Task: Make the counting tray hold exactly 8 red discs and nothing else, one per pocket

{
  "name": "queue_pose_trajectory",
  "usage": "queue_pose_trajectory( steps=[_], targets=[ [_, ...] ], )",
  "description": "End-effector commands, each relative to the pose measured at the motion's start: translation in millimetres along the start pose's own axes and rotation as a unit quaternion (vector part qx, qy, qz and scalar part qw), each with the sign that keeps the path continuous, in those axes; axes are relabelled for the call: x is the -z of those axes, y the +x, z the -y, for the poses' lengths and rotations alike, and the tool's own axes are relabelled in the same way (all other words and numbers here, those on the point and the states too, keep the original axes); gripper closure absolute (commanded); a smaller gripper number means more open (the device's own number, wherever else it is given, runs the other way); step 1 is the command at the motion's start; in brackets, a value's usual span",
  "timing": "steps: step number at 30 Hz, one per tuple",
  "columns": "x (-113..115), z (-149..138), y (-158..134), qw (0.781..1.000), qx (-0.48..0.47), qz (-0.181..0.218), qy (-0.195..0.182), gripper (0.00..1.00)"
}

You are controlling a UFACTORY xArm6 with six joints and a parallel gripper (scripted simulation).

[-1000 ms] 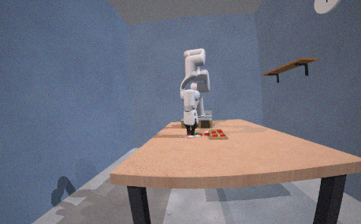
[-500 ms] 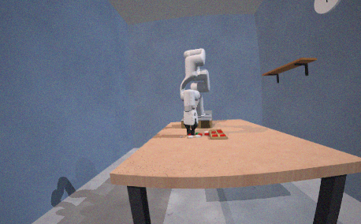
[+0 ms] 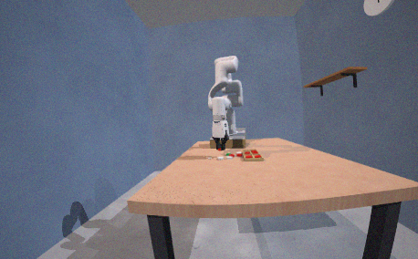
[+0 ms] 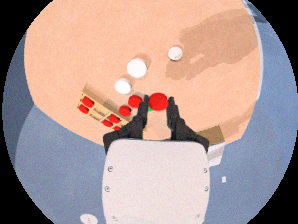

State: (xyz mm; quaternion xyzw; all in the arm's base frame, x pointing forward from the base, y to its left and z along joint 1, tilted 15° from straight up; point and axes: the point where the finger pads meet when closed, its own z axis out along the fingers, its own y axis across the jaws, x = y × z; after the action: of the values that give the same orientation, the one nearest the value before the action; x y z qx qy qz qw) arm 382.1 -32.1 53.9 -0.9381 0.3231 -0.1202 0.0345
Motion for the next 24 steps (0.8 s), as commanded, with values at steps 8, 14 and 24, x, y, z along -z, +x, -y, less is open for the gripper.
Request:
queue_pose_trajectory(
  steps=[8, 14, 24],
  targets=[
    [60.1, 0.5, 0.7, 1.000, 0.001, -0.002, 0.001, 1.00],
    [61.3, 8.3, -1.6, 1.000, 0.001, -0.001, 0.001, 1.00],
    [75.8, 164.1, -86.4, 1.000, 0.001, 0.000, 0.000, 1.00]
  ],
)
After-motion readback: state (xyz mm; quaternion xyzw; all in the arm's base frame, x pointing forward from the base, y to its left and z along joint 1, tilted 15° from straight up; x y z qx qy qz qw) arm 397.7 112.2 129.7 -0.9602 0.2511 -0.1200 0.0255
